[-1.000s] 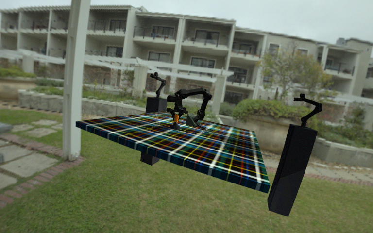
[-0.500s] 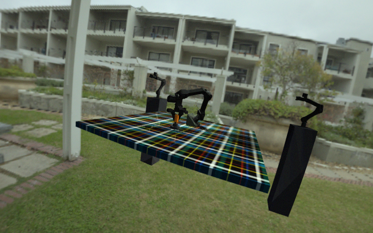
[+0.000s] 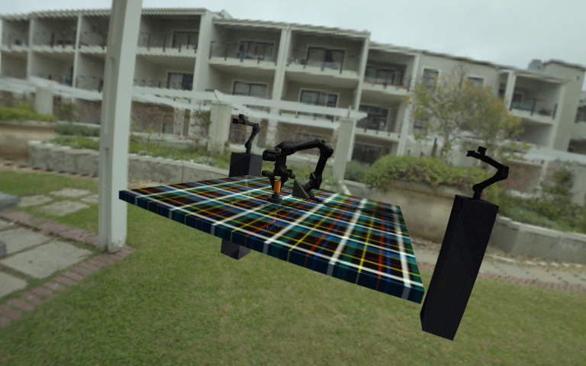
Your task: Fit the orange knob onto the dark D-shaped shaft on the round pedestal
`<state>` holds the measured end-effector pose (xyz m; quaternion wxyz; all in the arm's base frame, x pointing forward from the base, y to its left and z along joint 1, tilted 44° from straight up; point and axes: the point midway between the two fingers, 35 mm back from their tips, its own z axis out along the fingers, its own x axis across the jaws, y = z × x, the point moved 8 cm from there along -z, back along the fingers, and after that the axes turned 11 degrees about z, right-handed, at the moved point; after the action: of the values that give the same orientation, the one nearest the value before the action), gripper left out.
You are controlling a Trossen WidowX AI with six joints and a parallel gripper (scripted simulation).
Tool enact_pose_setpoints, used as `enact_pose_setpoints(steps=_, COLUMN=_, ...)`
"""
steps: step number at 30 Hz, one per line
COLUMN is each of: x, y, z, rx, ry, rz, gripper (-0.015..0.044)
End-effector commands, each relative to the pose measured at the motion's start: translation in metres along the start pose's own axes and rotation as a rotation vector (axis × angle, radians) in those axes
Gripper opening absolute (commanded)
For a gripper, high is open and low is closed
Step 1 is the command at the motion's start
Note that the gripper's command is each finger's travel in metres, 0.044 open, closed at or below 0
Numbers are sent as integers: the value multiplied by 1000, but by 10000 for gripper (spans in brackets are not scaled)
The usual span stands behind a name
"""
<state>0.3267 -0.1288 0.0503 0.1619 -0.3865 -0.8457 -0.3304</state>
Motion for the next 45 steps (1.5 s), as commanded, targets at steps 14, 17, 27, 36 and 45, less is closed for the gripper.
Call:
enact_pose_setpoints(steps=14, x=-2, y=3, z=-5, rx=-4, ry=-2, rz=-216, gripper=0)
enact_pose_setpoints(steps=17, x=-2, y=3, z=-4, rx=-4, ry=-2, rz=-216, gripper=0)
enact_pose_setpoints(steps=27, x=0, y=1, z=-1, rx=-4, ry=-2, rz=-216, gripper=0)
enact_pose_setpoints(steps=36, x=1, y=-1, z=0, rx=-4, ry=-2, rz=-216, gripper=0)
enact_pose_setpoints(steps=45, x=-1, y=1, z=0, rx=-4, ry=-2, rz=-216, gripper=0)
